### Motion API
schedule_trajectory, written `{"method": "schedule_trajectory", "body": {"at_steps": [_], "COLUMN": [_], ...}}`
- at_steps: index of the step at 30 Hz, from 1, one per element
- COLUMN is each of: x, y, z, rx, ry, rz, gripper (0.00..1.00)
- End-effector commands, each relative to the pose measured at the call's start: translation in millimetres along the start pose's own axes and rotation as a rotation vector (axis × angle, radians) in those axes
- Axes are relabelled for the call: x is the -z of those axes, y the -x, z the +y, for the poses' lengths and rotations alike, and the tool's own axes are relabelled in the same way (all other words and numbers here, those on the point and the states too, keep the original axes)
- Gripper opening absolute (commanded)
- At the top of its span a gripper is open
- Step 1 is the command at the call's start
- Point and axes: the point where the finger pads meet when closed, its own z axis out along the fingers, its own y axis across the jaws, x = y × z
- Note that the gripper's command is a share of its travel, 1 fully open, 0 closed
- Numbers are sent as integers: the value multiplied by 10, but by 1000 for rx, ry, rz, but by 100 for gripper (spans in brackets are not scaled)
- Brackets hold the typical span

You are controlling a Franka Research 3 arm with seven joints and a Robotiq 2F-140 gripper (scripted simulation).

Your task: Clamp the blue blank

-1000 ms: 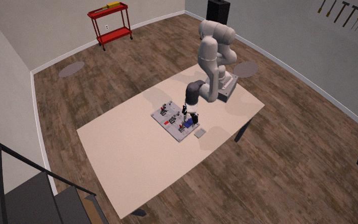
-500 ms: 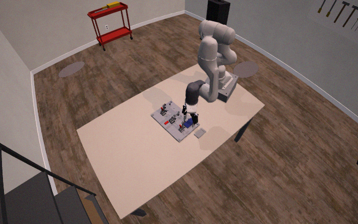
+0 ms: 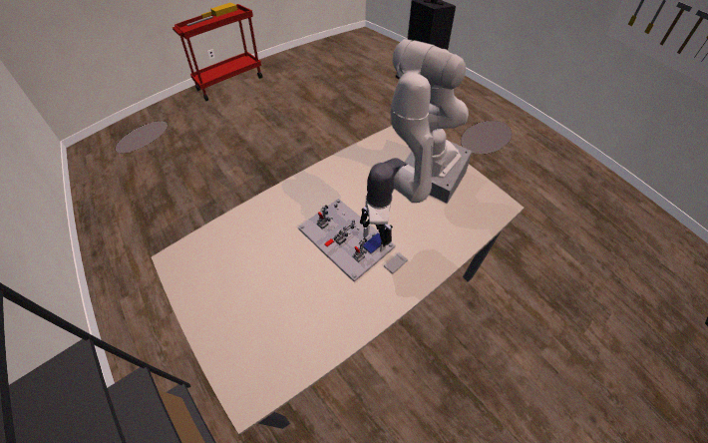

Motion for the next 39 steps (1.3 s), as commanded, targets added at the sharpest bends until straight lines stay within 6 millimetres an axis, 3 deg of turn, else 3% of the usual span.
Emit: {"method": "schedule_trajectory", "body": {"at_steps": [1, 17, 28, 39], "x": [-1, 111, 561, 599], "y": [-4, -4, -3, -3], "z": [17, 16, 16, 16], "rx": [-2, -2, -2, -2], "ry": [1, 1, 1, 1], "rz": [2, 2, 2, 2], "gripper": [58, 58, 58, 58]}}
